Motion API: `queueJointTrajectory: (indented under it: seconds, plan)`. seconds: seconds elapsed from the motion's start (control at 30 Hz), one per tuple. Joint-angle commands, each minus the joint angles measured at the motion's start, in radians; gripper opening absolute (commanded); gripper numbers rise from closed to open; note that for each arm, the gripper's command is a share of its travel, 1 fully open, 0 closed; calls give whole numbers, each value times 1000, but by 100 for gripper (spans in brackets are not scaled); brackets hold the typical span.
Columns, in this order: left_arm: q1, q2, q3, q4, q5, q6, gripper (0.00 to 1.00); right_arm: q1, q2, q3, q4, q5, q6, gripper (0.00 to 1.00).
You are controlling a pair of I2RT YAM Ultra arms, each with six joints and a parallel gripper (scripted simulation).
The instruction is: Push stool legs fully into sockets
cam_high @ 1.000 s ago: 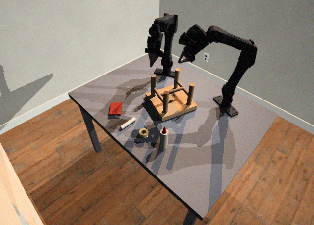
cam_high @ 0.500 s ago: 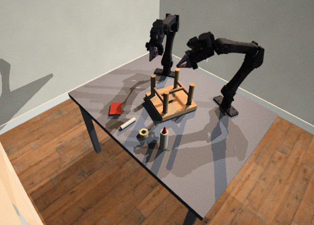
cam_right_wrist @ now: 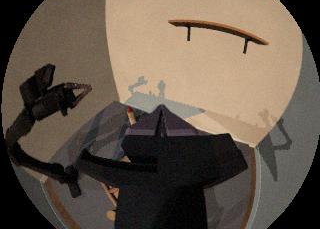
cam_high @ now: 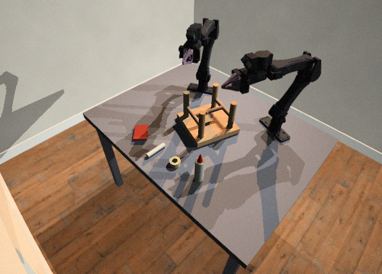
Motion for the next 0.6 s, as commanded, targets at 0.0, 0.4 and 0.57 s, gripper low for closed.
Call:
queueJointTrajectory:
  seconds: [0.0,0.4,0.57]
  plan:
    - [24,-37,-15,126,10,-1,0,2,-28,-26,81,-1,8,0]
    - [26,-34,29,105,-6,-5,0,-1,-30,10,28,-3,9,0]
    - [26,-34,34,105,-4,-5,0,-1,-31,11,28,-3,9,0]
